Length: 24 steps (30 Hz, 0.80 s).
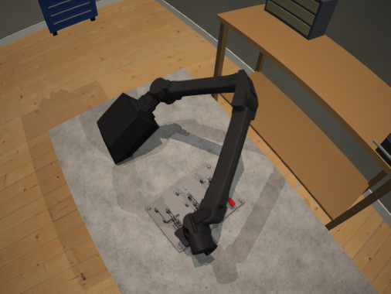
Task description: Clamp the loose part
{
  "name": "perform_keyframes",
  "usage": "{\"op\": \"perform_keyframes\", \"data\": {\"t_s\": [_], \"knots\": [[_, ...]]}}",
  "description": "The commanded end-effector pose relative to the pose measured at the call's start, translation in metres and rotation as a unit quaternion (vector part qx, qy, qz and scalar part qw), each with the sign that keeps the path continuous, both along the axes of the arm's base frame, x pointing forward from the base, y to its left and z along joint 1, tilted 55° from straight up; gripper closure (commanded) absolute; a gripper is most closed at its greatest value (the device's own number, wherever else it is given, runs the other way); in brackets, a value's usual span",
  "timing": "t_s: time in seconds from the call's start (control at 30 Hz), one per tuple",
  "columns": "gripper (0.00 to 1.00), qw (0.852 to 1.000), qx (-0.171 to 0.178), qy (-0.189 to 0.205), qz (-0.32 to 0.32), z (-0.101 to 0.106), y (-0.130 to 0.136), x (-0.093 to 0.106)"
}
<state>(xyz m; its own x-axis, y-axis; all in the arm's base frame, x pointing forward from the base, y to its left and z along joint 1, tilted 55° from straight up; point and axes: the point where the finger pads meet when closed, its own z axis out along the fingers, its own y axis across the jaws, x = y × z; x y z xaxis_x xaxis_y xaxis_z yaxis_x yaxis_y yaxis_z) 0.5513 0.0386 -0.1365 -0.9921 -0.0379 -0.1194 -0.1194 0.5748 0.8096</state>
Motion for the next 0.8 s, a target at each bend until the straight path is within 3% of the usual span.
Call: {"op": "perform_keyframes", "data": {"t_s": [0.0, 0.27, 0.33, 0.43, 0.77], "knots": [[1.00, 1.000, 0.005, 0.023, 0.013, -0.016, 0.021, -0.014], [1.00, 1.000, 0.003, 0.015, 0.019, -0.008, 0.013, -0.009], [1.00, 1.000, 0.001, 0.007, -0.004, -0.003, -0.018, -0.001], [1.00, 1.000, -0.003, -0.009, -0.004, 0.019, -0.029, 0.009], [1.00, 1.000, -0.005, -0.014, -0.004, 0.041, -0.056, 0.009]]}}
